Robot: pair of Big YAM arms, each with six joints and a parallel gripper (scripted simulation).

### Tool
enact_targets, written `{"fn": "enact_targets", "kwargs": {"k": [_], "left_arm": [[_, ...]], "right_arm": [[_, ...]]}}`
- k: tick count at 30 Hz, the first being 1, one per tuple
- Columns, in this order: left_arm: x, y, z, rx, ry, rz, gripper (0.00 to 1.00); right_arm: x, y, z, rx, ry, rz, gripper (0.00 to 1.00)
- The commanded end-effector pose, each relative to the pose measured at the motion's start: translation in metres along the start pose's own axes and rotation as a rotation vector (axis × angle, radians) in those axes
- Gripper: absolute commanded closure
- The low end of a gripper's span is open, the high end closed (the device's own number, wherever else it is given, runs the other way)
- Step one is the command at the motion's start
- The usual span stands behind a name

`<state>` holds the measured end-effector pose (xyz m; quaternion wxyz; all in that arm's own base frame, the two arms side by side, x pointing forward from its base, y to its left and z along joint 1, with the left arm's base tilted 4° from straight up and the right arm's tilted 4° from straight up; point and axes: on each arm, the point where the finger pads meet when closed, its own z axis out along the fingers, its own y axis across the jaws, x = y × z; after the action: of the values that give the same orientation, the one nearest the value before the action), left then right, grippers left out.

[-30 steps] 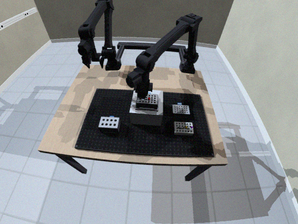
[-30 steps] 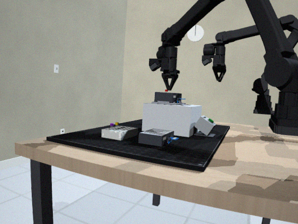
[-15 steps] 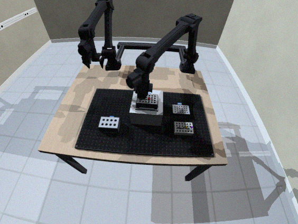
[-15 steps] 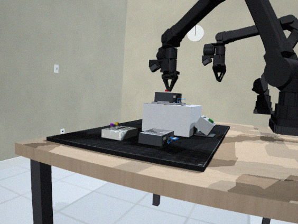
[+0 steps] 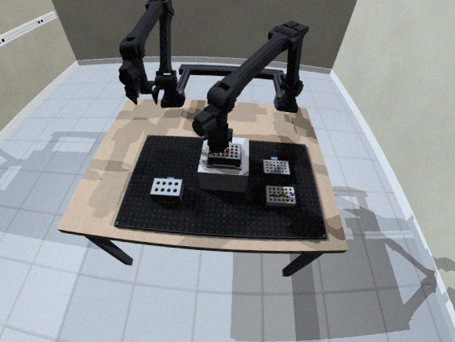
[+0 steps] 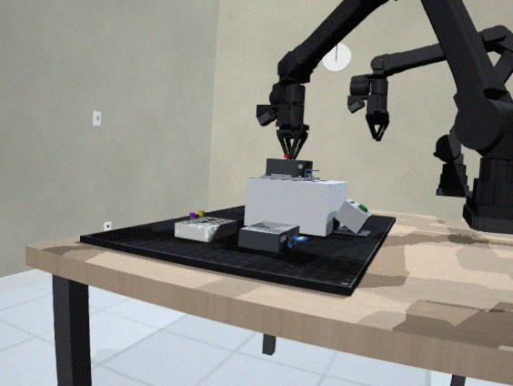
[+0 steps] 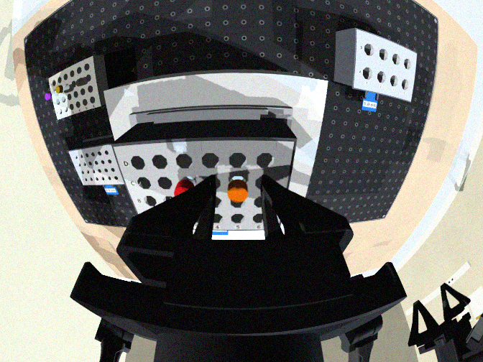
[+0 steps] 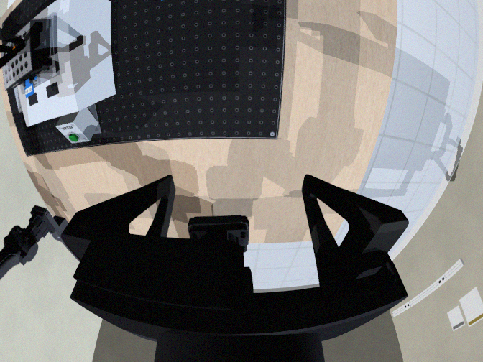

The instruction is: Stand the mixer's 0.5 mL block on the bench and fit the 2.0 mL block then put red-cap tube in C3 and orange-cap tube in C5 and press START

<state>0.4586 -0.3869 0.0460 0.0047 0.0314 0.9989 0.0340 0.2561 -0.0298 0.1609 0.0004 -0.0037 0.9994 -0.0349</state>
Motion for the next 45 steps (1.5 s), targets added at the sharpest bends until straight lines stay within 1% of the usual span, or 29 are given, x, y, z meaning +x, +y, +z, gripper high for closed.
{"fn": "enact_targets", "kwargs": {"k": [1, 9, 25, 26, 27, 29, 31, 36, 40, 45], "left_arm": [[-0.004, -0.001, 0.018, -0.008, 0.011, 0.000, 0.64], [-0.004, -0.001, 0.018, -0.008, 0.011, 0.000, 0.64], [-0.004, -0.001, 0.018, -0.008, 0.011, 0.000, 0.64], [-0.009, -0.014, -0.004, 0.017, -0.016, 0.018, 0.64], [-0.010, -0.015, -0.003, 0.018, -0.012, 0.020, 0.64], [-0.009, -0.014, -0.014, 0.019, -0.014, 0.021, 0.64], [-0.009, -0.014, -0.014, 0.019, -0.014, 0.021, 0.64], [-0.011, -0.013, -0.038, 0.024, -0.041, 0.020, 0.64], [-0.010, -0.016, -0.056, 0.036, -0.054, 0.024, 0.64], [-0.015, -0.009, -0.067, 0.038, -0.055, -0.002, 0.64]], "right_arm": [[-0.026, -0.003, -0.033, 0.009, -0.095, 0.004, 0.00], [-0.028, -0.003, -0.035, 0.010, -0.101, 0.004, 0.00], [-0.010, 0.000, -0.012, 0.006, -0.044, -0.001, 0.00], [-0.009, 0.000, -0.010, 0.005, -0.040, -0.002, 0.00], [-0.008, 0.001, -0.009, 0.005, -0.036, -0.002, 0.00], [-0.005, 0.001, -0.006, 0.004, -0.028, -0.003, 0.00], [-0.005, 0.001, -0.006, 0.004, -0.028, -0.003, 0.00], [-0.005, 0.001, -0.005, 0.004, -0.026, -0.003, 0.00], [-0.010, 0.000, -0.011, 0.005, -0.043, -0.002, 0.00], [-0.017, -0.001, -0.019, 0.007, -0.062, -0.001, 0.00]]}}
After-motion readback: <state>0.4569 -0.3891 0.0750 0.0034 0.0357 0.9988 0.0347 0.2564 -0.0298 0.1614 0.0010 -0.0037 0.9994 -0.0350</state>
